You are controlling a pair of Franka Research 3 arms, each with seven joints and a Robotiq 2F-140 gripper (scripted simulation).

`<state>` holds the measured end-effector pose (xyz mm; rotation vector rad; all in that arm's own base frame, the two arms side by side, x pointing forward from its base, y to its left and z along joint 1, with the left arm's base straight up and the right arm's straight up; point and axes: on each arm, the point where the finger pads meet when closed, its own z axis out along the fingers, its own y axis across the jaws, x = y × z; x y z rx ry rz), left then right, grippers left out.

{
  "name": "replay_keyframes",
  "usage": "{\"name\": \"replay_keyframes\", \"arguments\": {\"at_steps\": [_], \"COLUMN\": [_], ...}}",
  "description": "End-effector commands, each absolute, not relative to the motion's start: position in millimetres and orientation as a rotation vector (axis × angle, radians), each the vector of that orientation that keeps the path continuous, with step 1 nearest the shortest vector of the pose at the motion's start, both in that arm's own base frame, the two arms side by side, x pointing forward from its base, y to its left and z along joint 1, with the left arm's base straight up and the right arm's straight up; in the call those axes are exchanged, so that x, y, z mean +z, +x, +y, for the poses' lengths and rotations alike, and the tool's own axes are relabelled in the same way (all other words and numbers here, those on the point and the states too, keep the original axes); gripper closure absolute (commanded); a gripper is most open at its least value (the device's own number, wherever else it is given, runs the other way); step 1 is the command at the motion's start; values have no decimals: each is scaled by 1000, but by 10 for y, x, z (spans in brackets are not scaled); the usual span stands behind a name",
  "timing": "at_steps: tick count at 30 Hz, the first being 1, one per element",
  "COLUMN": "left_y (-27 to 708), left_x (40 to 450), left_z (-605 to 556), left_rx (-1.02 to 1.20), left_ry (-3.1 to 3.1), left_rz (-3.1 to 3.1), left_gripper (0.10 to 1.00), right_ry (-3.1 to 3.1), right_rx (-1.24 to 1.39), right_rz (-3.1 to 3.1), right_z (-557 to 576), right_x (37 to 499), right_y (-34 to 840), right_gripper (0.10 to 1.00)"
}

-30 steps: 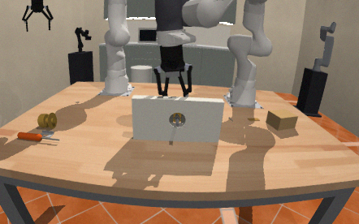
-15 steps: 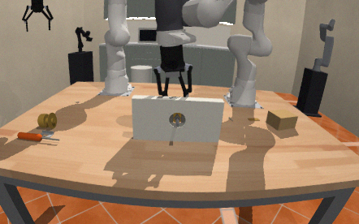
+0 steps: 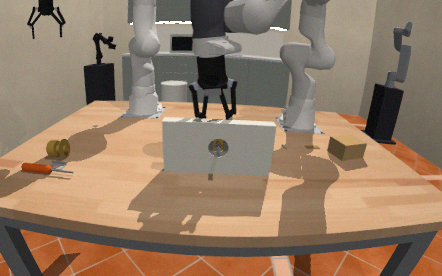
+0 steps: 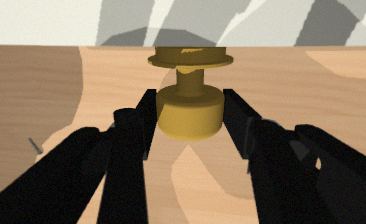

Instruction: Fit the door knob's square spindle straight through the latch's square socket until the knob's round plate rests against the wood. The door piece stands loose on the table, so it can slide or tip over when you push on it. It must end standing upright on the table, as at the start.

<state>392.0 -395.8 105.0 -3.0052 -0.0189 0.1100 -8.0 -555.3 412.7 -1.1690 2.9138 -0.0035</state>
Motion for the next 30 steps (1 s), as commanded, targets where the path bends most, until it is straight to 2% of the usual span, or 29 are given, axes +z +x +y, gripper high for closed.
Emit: {"name": "replay_keyframes", "arguments": {"at_steps": [1, 30], "left_y": [3957, 4007], "left_x": [1076, 1076], "left_z": [-3958, -3957], "left_rx": [102, 102], "left_ry": [-3007, -3007], "left_rz": [-9, -9], "left_gripper": [680, 680], "right_ry": [-1176, -1176], "right_rx": [0, 0], "right_rz": [2913, 2913], "right_z": [-5544, -5544], "right_x": [4130, 4130], "right_y": [-101, -101], "right_gripper": [98, 98]}}
